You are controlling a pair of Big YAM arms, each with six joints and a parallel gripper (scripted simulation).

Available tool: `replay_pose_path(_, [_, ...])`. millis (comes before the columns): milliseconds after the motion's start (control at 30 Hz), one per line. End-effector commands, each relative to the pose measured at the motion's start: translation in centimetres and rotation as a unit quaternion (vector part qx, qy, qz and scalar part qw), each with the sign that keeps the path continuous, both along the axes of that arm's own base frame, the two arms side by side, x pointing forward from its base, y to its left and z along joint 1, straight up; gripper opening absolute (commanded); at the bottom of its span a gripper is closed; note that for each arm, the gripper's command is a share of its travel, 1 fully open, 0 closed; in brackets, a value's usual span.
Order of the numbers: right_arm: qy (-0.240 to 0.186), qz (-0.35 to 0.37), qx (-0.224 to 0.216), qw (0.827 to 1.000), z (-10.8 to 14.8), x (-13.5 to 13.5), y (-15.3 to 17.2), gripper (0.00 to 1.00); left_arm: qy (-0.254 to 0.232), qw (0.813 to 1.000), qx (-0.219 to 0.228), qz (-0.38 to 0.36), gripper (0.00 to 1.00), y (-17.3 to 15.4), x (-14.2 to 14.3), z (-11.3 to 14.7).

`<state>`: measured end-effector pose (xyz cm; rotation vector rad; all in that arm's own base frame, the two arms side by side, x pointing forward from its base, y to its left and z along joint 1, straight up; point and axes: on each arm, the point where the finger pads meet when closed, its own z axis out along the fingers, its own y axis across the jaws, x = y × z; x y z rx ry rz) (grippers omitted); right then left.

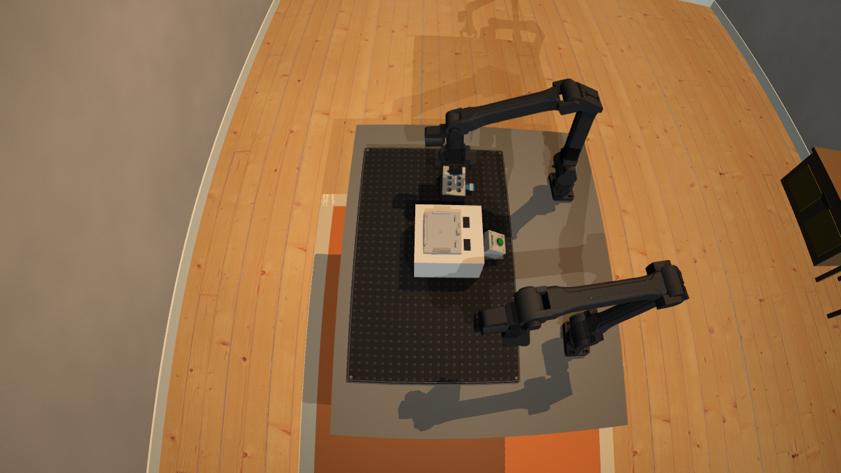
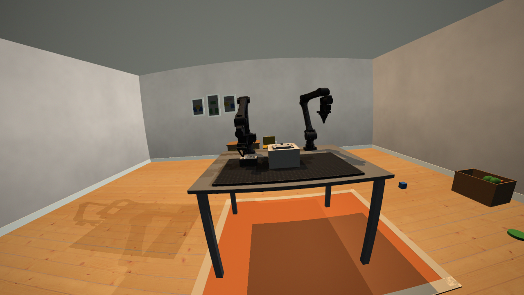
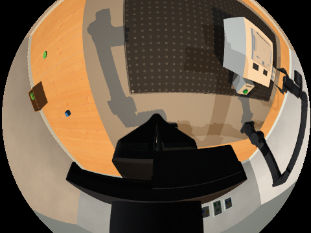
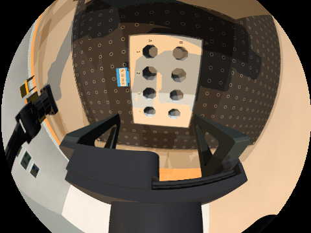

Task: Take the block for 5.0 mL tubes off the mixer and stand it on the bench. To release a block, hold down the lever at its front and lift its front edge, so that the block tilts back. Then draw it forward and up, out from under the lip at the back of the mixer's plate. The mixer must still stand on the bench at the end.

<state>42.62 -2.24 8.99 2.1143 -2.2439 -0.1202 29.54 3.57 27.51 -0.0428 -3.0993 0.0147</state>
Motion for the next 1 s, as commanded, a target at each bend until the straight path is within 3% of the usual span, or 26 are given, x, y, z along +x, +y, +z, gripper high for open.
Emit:
replay_pose_path(0, [-0.053, -0.009, -0.003, 0.999, 4.7, 2.7, -0.5, 1.00, -0.013, 1.000, 0.002, -0.001, 0.00, -0.3, -0.1, 0.8])
replay_pose_path(200, [-0.054, -0.009, -0.003, 0.999, 5.9, 3.1, -0.5, 1.00, -0.023, 1.000, 0.003, -0.001, 0.00, -0.2, 0.4, 0.8])
replay_pose_path(400, [-0.041, -0.008, -0.003, 0.999, 3.8, 2.8, -0.4, 1.00, -0.017, 1.000, 0.002, -0.001, 0.00, -0.2, 0.1, 0.9])
replay_pose_path(967, [-0.004, -0.005, -0.001, 1.000, 1.5, 0.7, 0.1, 1.00, -0.007, 1.000, 0.001, -0.001, 0.00, -0.3, -0.5, 0.9])
